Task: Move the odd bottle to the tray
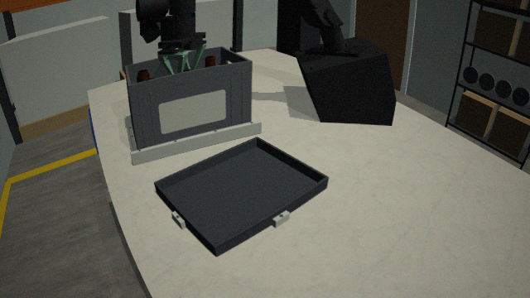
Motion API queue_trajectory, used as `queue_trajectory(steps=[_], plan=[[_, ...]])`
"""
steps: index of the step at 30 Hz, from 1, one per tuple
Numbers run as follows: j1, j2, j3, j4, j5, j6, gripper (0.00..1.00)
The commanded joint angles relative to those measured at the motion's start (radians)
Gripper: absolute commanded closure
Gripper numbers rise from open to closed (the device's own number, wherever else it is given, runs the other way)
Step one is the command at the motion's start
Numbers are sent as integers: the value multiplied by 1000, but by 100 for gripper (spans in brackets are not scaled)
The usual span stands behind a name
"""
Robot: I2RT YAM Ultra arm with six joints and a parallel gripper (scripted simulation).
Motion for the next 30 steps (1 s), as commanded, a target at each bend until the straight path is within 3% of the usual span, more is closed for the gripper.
queue_trajectory(steps=[1, 24, 25, 30], plan=[[3, -26, -10, 14, 5, -5, 39], [3, -26, -10, 14, 5, -5, 39], [3, -26, -10, 14, 5, -5, 100], [3, -26, -10, 11, 6, -4, 100]])
